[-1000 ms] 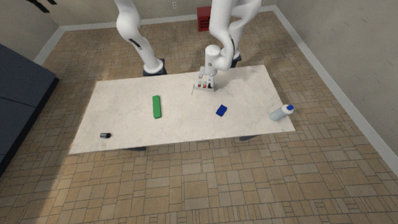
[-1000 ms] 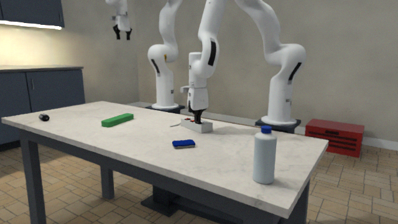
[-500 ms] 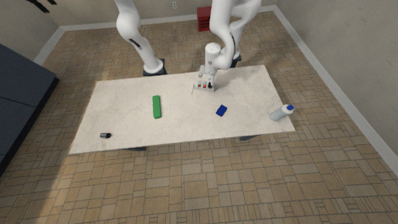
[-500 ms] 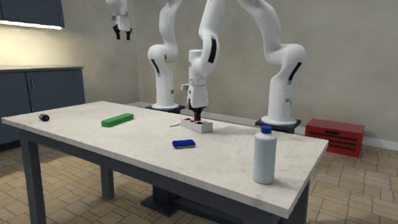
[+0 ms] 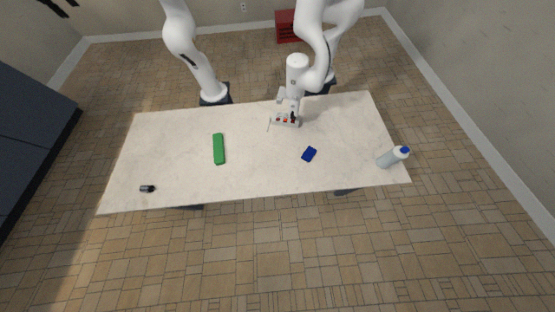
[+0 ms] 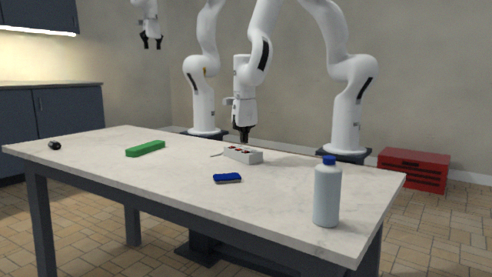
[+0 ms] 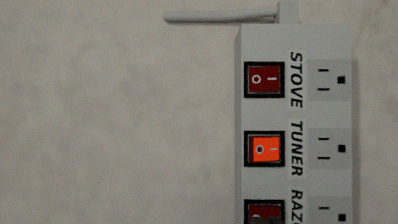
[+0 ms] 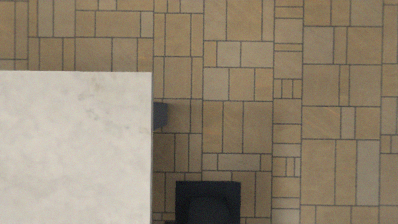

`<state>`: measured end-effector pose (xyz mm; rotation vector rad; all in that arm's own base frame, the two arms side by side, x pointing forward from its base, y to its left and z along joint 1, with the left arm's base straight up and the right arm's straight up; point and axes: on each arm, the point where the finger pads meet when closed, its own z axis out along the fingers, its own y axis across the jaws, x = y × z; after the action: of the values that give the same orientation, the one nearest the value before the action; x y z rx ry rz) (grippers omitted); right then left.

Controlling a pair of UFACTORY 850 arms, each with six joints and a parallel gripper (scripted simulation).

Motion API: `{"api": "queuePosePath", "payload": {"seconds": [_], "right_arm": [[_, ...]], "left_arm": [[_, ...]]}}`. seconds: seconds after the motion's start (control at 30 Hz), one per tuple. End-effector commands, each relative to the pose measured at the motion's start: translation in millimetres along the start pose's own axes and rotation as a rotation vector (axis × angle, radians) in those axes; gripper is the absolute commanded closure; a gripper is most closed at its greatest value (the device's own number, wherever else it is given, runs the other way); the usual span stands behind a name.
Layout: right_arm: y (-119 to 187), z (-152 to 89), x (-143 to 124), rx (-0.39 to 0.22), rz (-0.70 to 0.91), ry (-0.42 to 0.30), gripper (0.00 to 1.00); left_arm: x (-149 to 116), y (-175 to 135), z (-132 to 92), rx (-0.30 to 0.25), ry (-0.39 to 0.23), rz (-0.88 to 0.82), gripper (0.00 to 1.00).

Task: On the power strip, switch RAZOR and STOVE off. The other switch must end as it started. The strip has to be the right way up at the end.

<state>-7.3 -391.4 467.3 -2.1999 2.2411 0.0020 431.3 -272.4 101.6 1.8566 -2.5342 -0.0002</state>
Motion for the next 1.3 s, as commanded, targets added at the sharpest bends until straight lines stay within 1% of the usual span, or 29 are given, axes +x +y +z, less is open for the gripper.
{"api": "queuePosePath", "payload": {"seconds": [0.0, 0.5, 0.53, 0.67, 0.77, 0.97, 1.03, 1.27], "right_arm": [[0.0, -0.8, 0.4, 0.0, 0.0, 0.002, 0.0], [0.0, -0.8, 0.4, 0.0, 0.0, 0.002, 0.0], [0.0, -0.8, 0.4, 0.0, 0.0, 0.002, 0.0], [0.0, -0.8, 0.4, 0.0, 0.0, 0.002, 0.0], [0.0, -0.8, 0.4, 0.0, 0.0, 0.002, 0.0], [0.0, -0.8, 0.4, 0.0, 0.0, 0.002, 0.0], [0.0, -0.8, 0.4, 0.0, 0.0, 0.002, 0.0], [0.0, -0.8, 0.4, 0.0, 0.0, 0.002, 0.0]], "left_arm": [[0.2, -0.8, -1.0, 0.002, 0.0, 0.0, 1.0], [0.2, -0.8, -1.0, 0.002, 0.0, 0.0, 1.0], [0.2, -0.8, -1.1, 0.002, 0.0, 0.0, 0.0], [0.2, -0.8, -4.5, 0.002, 0.0, 0.0, 0.0], [0.2, -0.8, -13.2, 0.002, 0.0, 0.0, 0.0], [0.2, -0.8, -44.8, 0.002, 0.0, 0.0, 0.0], [0.2, -0.8, -44.8, 0.002, 0.0, 0.0, 0.0], [0.2, -0.8, -83.6, 0.002, 0.0, 0.0, 0.0]]}}
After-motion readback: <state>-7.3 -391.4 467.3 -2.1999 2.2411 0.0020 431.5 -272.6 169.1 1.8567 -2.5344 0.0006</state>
